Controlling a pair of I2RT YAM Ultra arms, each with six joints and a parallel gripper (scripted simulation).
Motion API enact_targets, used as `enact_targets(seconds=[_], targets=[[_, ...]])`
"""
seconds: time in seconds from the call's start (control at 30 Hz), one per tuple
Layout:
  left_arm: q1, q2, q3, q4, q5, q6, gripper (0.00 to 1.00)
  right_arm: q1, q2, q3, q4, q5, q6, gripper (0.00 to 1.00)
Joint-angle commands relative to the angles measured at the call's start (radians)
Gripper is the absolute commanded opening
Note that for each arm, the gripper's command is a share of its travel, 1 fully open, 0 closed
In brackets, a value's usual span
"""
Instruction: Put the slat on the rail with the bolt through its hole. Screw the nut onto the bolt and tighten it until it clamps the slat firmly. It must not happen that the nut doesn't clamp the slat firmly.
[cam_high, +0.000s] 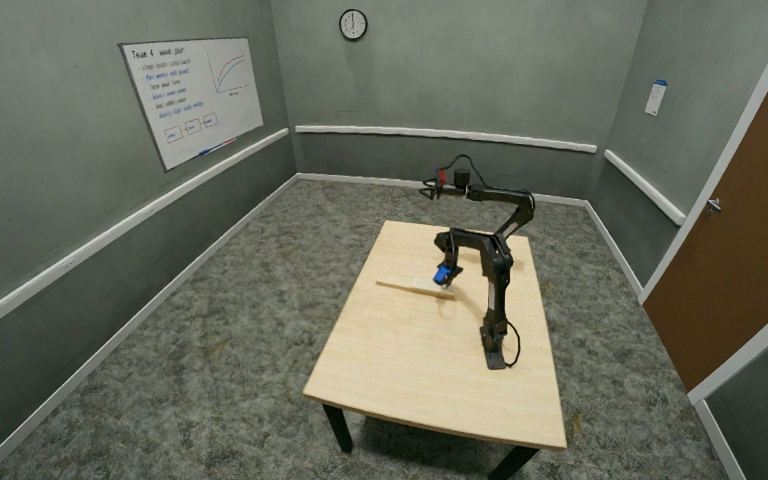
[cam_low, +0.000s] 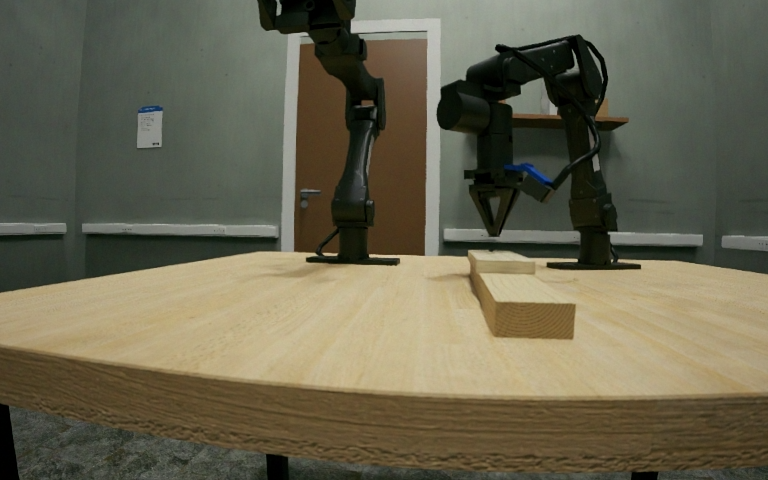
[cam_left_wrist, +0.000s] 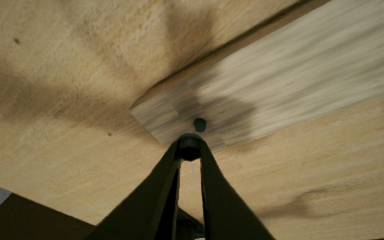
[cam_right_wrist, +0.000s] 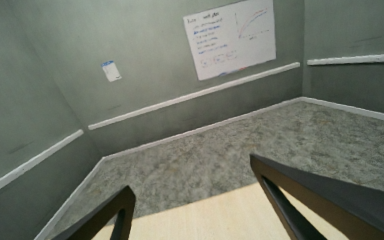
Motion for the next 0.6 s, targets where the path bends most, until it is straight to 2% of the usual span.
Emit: enact_targets(seconds=[0.0, 0.57], targets=[[-0.01, -0.025, 0.032, -0.021, -0.008, -0.011, 0.12, -0.005, -0.009, 0.005, 0.017, -0.009, -0.004, 1.0], [-0.004, -0.011, 0.021, 0.007, -0.009, -0.004, 0.12, -0.005, -0.009, 0.005, 0.017, -0.009, -0.004, 1.0]])
